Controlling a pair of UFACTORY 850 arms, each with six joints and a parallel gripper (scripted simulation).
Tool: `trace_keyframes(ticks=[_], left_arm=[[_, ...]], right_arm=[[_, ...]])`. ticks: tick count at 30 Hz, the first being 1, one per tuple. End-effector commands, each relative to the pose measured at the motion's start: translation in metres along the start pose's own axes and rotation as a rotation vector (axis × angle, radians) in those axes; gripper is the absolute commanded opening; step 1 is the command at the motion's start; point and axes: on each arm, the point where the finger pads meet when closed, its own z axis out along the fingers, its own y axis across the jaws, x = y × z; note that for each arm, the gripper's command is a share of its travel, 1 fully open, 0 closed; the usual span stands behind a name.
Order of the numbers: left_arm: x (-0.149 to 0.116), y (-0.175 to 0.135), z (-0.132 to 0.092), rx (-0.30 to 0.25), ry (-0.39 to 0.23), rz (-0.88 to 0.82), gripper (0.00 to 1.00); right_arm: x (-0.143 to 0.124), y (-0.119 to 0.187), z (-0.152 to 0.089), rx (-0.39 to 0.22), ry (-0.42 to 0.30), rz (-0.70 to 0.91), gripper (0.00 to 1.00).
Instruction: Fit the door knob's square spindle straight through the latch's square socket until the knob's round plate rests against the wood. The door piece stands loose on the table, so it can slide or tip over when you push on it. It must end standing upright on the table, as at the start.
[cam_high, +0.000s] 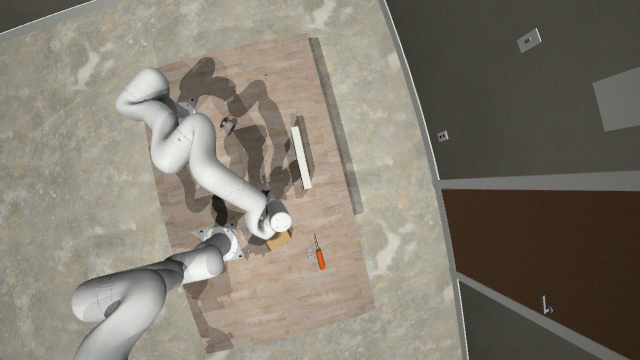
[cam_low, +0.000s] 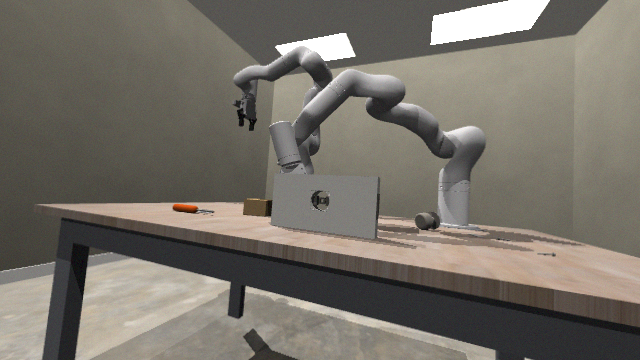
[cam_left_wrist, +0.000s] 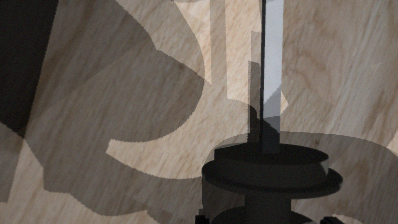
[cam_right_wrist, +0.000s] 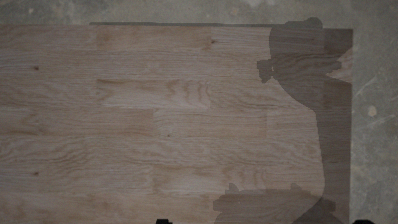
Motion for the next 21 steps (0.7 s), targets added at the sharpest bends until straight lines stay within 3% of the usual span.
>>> trace_keyframes(ticks=[1, 21], left_arm=[[0.000, 0.004, -0.013, 0.003, 0.000, 0.000, 0.61], [0.000, 0.010, -0.031, 0.003, 0.000, 0.000, 0.61]], right_arm=[[0.000, 0.000, -0.001, 0.000, 0.002, 0.000, 1.00], [0.000, 0.000, -0.001, 0.000, 0.002, 0.000, 1.00]])
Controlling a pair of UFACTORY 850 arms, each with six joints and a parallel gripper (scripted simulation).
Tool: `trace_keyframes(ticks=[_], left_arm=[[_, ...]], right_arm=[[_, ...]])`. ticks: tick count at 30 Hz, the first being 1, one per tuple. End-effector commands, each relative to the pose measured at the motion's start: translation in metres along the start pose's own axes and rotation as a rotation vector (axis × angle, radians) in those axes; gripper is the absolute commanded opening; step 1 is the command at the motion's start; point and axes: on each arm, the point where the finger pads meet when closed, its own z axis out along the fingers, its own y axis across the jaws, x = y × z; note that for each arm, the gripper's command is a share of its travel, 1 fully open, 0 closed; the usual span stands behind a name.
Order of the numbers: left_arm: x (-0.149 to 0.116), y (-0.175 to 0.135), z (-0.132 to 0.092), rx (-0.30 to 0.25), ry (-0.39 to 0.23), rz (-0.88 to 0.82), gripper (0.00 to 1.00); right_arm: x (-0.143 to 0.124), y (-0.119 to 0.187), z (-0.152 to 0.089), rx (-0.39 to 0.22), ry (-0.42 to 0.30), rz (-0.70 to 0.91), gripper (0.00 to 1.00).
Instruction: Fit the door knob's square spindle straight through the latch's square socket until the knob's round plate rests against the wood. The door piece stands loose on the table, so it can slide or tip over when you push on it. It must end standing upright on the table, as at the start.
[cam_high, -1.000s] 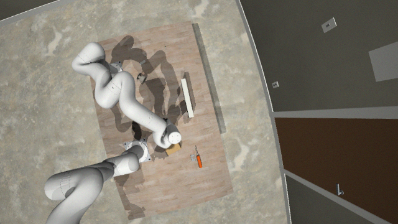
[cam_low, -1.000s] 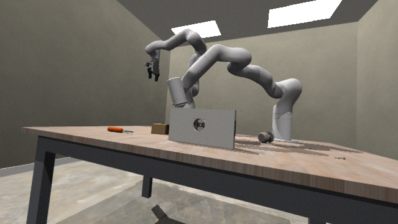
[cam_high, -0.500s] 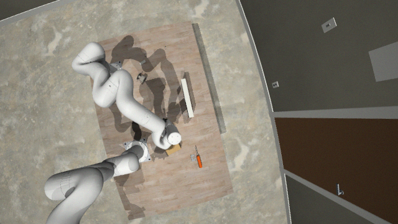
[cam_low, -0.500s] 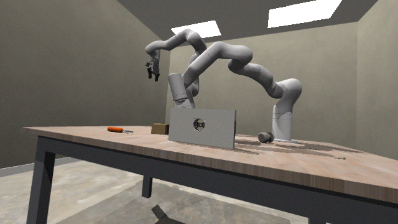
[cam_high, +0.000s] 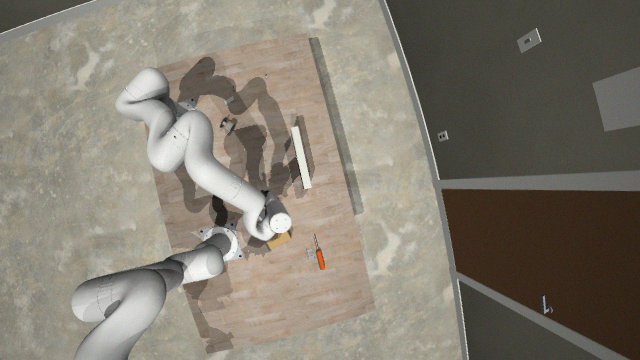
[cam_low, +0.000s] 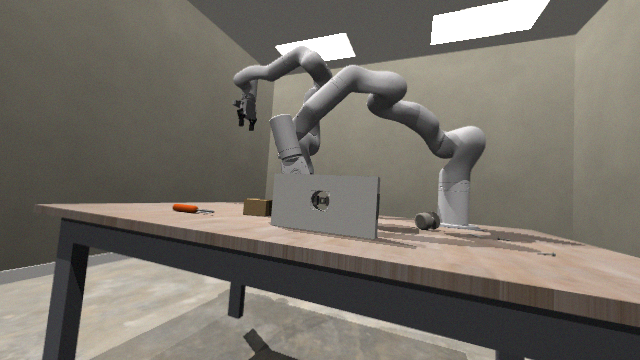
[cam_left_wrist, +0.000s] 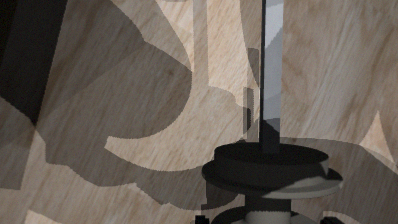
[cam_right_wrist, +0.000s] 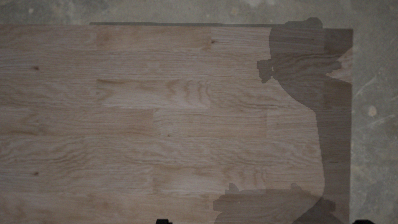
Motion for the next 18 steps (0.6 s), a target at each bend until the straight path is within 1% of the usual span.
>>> trace_keyframes(ticks=[1, 11, 18], left_arm=[[0.000, 0.001, -0.008, 0.003, 0.000, 0.000, 0.61], [0.000, 0.009, -0.028, 0.003, 0.000, 0.000, 0.61], [0.000, 0.010, -0.032, 0.003, 0.000, 0.000, 0.61]], right_arm=[[0.000, 0.000, -0.001, 0.000, 0.002, 0.000, 1.00], [0.000, 0.000, -0.001, 0.000, 0.002, 0.000, 1.00], [0.000, 0.000, -0.001, 0.000, 0.002, 0.000, 1.00]])
